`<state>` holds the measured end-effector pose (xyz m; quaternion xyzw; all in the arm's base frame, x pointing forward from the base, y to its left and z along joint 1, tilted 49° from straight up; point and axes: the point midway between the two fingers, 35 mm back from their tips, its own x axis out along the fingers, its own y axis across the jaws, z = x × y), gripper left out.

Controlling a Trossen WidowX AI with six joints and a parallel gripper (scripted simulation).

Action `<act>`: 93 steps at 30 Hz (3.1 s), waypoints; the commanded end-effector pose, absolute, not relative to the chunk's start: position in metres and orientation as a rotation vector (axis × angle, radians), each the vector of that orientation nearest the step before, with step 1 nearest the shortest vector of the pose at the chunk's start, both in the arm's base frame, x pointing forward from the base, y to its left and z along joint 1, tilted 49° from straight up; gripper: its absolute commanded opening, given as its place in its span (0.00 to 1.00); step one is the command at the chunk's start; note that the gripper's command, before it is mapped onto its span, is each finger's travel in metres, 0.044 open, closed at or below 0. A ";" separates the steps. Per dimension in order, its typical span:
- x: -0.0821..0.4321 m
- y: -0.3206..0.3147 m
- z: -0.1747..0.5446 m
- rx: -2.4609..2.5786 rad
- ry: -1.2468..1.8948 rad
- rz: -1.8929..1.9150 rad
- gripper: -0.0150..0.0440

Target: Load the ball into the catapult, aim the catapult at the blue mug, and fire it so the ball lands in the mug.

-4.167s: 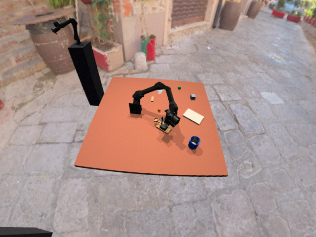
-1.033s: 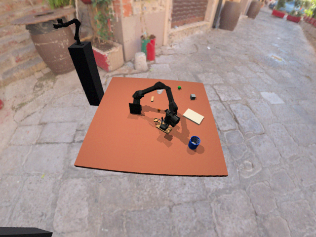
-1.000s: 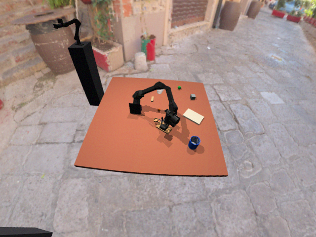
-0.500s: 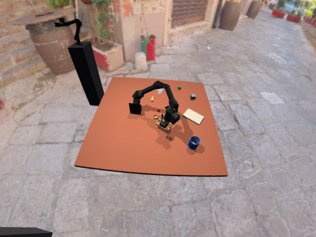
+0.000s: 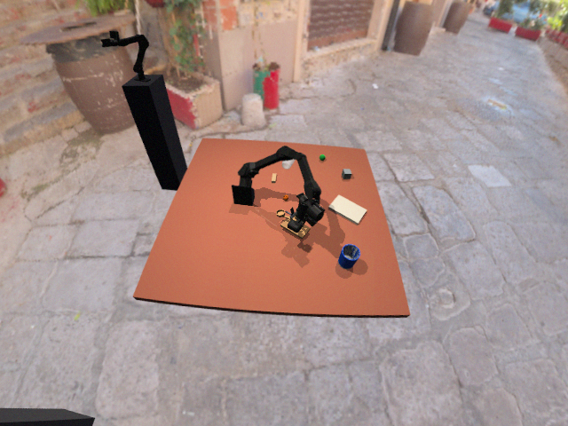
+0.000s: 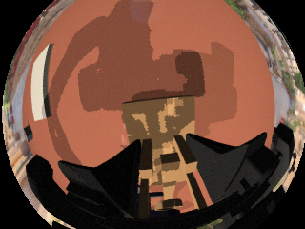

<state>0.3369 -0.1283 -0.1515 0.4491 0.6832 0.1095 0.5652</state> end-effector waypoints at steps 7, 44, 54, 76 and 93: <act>0.335 -0.118 -0.162 1.075 1.606 0.253 0.25; 0.331 -0.182 -0.109 1.078 1.604 0.246 1.00; 0.325 -0.221 -0.071 1.073 1.591 0.238 1.00; 0.284 -0.024 0.014 0.731 1.461 0.572 0.76; 0.239 0.041 0.018 0.639 1.409 0.680 0.76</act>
